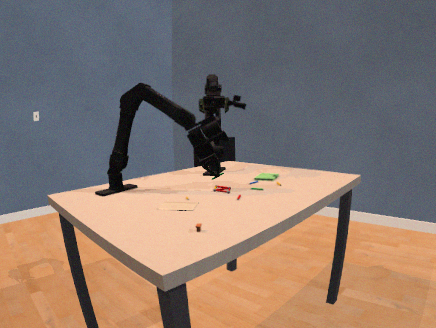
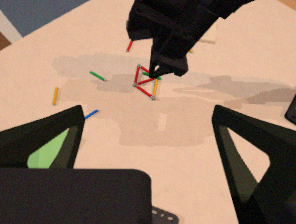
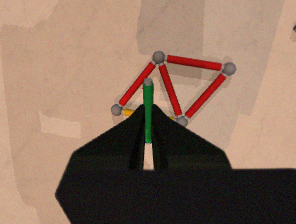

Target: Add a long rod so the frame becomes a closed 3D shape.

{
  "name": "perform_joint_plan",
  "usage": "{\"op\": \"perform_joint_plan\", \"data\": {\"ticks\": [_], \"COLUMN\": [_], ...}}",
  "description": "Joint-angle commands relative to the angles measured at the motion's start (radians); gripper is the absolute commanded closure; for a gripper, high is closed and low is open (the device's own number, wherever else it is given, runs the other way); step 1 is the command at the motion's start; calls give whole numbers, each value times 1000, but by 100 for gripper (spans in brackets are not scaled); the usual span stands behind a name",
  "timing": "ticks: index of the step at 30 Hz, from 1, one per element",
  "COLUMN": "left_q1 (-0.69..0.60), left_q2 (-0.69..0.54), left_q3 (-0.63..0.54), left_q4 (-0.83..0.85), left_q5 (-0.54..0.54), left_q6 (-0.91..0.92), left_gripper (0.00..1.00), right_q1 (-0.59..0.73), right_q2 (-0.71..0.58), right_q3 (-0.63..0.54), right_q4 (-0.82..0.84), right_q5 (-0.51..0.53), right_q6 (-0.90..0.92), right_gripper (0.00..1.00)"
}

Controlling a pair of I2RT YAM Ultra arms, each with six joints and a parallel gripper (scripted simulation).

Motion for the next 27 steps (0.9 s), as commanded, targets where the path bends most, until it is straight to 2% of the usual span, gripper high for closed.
{"op": "perform_joint_plan", "data": {"ticks": [1,7,27], "left_q1": [5,5,5], "left_q2": [16,16,16], "left_q3": [22,22,22], "left_q4": [2,2,2], "left_q5": [4,4,4], "left_q6": [3,3,3], "left_gripper": [0,0,0], "right_q1": [-5,-13,-3], "right_q2": [-36,-77,-142], "right_q3": [-4,-99,-277], "right_q4": [67,182,452], "right_q5": [-14,-21,-2], "right_q6": [25,83,217], "right_gripper": [100,100,100]}}
